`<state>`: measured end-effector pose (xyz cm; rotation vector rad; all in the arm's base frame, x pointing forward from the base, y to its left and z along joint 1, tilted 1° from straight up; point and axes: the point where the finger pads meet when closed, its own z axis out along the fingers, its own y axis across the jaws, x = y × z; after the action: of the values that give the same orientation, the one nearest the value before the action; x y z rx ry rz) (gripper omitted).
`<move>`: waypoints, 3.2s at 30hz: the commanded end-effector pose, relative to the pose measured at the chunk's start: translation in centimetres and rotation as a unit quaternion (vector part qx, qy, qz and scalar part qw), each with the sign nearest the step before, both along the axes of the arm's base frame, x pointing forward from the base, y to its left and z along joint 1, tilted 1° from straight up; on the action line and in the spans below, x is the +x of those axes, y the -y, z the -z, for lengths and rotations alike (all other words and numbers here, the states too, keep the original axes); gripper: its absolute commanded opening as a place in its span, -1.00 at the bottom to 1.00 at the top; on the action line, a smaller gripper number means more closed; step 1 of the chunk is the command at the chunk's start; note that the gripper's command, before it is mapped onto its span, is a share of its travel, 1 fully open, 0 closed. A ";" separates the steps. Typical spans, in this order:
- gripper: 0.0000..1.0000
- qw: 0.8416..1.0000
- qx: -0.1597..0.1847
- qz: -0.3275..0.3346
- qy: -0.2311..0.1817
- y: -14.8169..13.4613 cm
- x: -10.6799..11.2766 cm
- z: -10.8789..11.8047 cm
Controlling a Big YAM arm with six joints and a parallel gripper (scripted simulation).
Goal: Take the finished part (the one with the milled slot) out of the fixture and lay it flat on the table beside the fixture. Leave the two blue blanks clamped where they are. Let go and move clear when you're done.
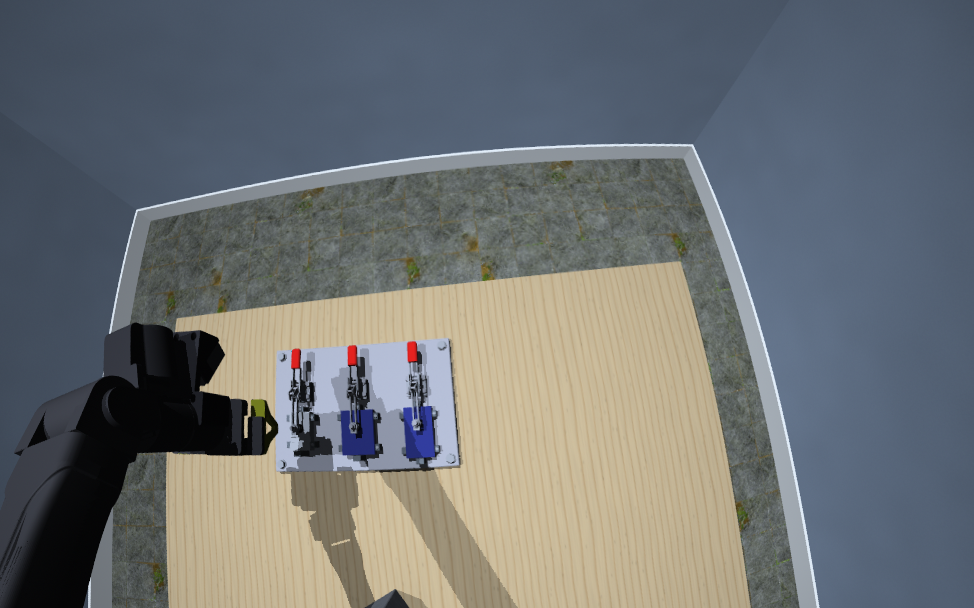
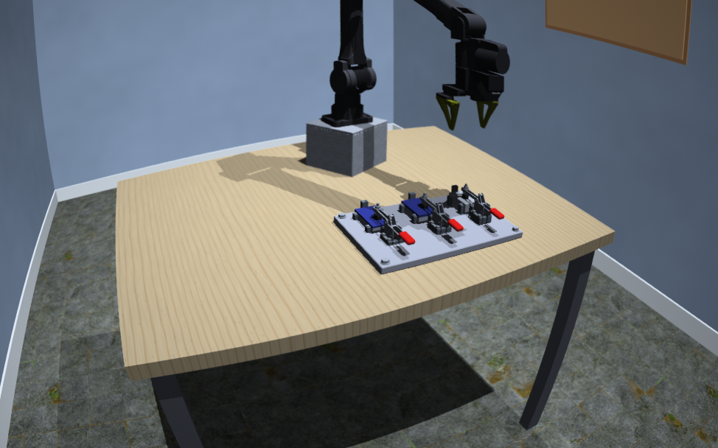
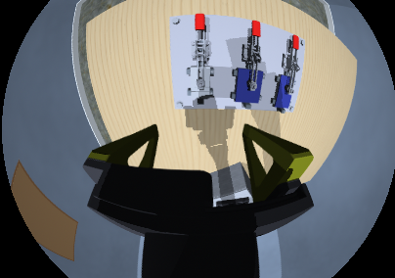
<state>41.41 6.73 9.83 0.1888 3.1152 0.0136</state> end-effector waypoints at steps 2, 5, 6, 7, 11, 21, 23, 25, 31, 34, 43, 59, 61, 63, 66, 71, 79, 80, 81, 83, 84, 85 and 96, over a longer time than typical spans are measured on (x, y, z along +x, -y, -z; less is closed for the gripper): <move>0.83 0.999 0.006 0.009 0.049 0.2 3.1 -3.3; 0.83 0.999 0.006 0.009 0.049 0.2 3.1 -3.3; 0.83 0.999 0.006 0.009 0.048 0.2 3.1 -3.3; 0.83 0.999 0.006 0.009 0.048 0.2 3.0 -3.3; 0.83 0.999 0.006 0.008 0.047 0.2 3.0 -3.2; 0.83 0.999 0.005 0.008 0.045 0.2 2.8 -3.2; 0.83 0.999 0.005 0.008 0.045 0.2 2.8 -3.2; 0.83 0.999 0.005 0.008 0.045 0.2 2.8 -3.2; 0.83 0.999 0.005 0.008 0.045 0.2 2.8 -3.2; 0.83 0.999 0.005 0.008 0.045 0.2 2.8 -3.2; 0.83 0.999 0.005 0.008 0.045 0.2 2.8 -3.2; -0.11 0.999 0.005 0.008 0.043 0.2 2.7 -3.1; -0.11 0.999 0.005 0.007 0.043 0.2 2.7 -3.1; -0.11 0.999 0.005 0.007 0.042 0.2 2.7 -3.1; -0.11 0.999 0.005 0.007 0.041 0.2 2.6 -3.1; -0.11 0.999 0.005 0.007 0.040 0.2 2.5 -3.0; -0.11 0.999 0.004 0.006 0.038 0.2 2.4 -2.9; -0.11 0.999 0.004 0.006 0.037 0.2 2.3 -2.9; -0.11 0.999 0.004 0.006 0.035 0.2 2.2 -2.8; -0.11 0.999 0.004 0.006 0.033 0.2 2.0 -2.6; -0.11 0.999 0.003 0.006 0.031 0.2 1.9 -2.5; -0.11 1.000 0.003 0.006 0.030 0.3 1.8 -2.4; -0.11 1.000 0.001 0.005 0.018 0.4 0.9 -1.6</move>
<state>41.41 6.73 9.83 0.1888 3.1151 0.0136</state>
